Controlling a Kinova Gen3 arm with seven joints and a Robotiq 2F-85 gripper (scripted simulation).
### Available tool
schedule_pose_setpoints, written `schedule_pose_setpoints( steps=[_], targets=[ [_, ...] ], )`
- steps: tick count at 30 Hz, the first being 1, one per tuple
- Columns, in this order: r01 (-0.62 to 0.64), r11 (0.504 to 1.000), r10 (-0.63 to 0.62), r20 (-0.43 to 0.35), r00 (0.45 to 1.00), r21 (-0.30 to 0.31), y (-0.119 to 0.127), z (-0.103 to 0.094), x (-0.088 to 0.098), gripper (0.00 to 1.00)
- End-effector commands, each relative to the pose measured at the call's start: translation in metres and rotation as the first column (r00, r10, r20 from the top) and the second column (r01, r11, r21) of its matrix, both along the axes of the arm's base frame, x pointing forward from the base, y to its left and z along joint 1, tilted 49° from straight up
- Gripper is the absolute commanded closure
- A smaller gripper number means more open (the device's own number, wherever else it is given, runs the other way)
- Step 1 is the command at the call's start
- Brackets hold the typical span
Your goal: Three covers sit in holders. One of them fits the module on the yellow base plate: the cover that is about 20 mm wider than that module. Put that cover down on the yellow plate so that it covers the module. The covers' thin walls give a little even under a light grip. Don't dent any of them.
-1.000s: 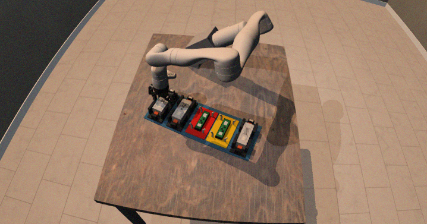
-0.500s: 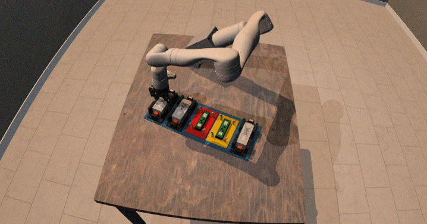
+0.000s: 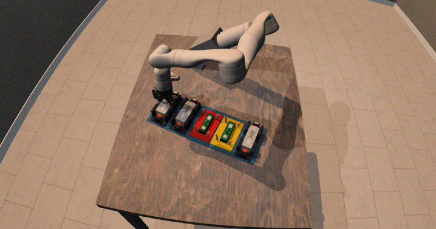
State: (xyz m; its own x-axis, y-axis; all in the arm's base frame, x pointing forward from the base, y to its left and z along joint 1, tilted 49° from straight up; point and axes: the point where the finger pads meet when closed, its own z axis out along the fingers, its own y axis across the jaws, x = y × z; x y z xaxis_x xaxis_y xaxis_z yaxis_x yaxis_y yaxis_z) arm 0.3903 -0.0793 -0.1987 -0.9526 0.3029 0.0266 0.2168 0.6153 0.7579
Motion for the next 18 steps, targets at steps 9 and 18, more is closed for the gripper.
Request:
schedule_pose_setpoints(
  steps=[9, 18],
  targets=[
    [0.001, 1.0, -0.001, 0.001, 1.0, -0.001, -0.001, 0.0004, 0.0003, 0.3],
    [0.001, 1.0, -0.001, 0.001, 1.0, -0.001, -0.001, 0.0004, 0.0003, 1.0]
  ],
)
